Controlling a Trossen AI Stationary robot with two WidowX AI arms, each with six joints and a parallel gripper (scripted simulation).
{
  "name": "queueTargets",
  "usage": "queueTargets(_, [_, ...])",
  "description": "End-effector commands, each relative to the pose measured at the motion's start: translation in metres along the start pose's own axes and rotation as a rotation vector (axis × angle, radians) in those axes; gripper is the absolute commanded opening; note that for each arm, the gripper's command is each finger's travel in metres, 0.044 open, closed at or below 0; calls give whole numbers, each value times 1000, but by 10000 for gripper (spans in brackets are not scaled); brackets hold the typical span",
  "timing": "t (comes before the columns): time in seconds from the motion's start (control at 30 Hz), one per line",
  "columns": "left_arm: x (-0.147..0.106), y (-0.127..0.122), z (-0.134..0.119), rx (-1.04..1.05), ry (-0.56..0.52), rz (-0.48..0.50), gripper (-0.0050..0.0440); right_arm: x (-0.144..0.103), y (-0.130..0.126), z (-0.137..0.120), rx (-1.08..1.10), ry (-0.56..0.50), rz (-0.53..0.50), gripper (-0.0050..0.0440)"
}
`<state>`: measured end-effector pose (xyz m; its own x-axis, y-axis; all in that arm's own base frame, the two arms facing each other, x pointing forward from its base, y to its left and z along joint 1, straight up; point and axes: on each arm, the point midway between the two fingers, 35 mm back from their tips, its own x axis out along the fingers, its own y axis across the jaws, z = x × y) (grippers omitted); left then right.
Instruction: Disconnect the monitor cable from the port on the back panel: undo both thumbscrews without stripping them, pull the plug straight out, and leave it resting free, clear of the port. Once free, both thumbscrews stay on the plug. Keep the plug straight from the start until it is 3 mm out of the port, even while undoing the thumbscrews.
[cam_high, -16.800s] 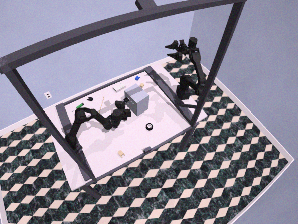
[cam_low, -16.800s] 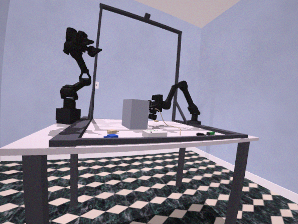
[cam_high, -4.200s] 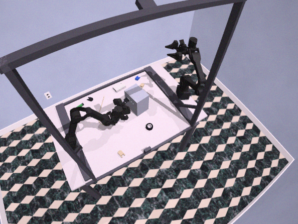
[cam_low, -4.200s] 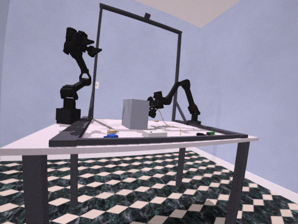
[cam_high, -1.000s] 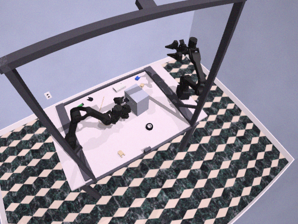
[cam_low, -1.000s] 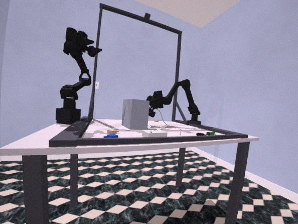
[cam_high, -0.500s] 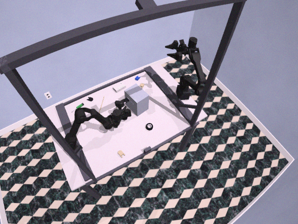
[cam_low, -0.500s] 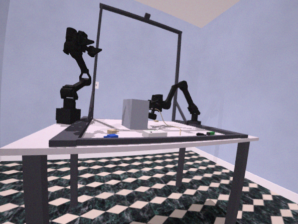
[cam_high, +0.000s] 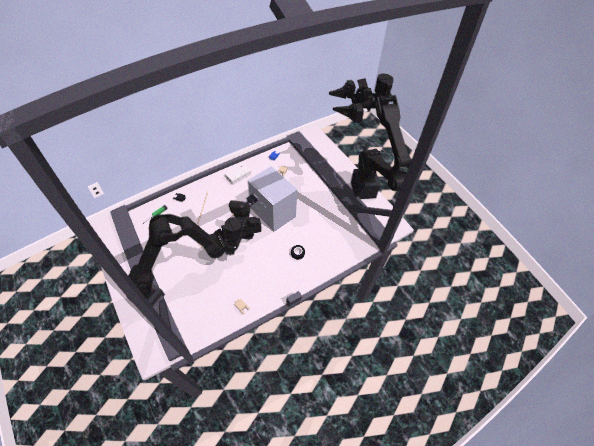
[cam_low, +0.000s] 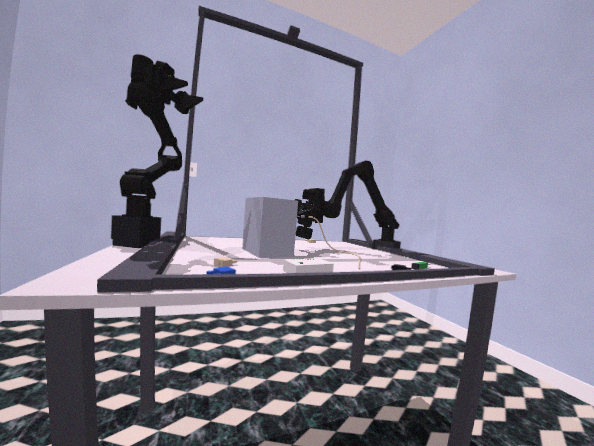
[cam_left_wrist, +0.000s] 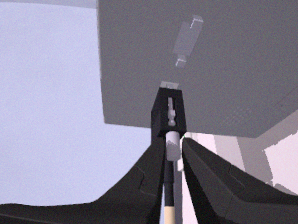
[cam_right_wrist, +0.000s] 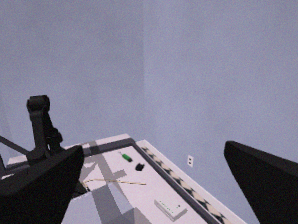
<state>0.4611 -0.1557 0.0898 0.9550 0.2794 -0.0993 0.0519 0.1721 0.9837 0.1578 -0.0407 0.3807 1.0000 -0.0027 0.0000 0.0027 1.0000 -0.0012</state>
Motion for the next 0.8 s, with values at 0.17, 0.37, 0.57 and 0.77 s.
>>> queueTargets(0.17, [0, 9, 2, -11, -2, 16, 0, 0, 1, 3, -4, -1, 3, 440])
queueTargets(0.37, [0, 10, 2, -54, -2, -14, 0, 0, 1, 3, -4, -1, 3, 440])
queueTargets(0.57, [0, 12, 2, -97, -2, -44, 0, 0, 1, 3, -4, -1, 3, 440])
queueTargets(0.77, [0, 13, 2, -154, -4, -84, 0, 0, 1, 3, -4, -1, 3, 440])
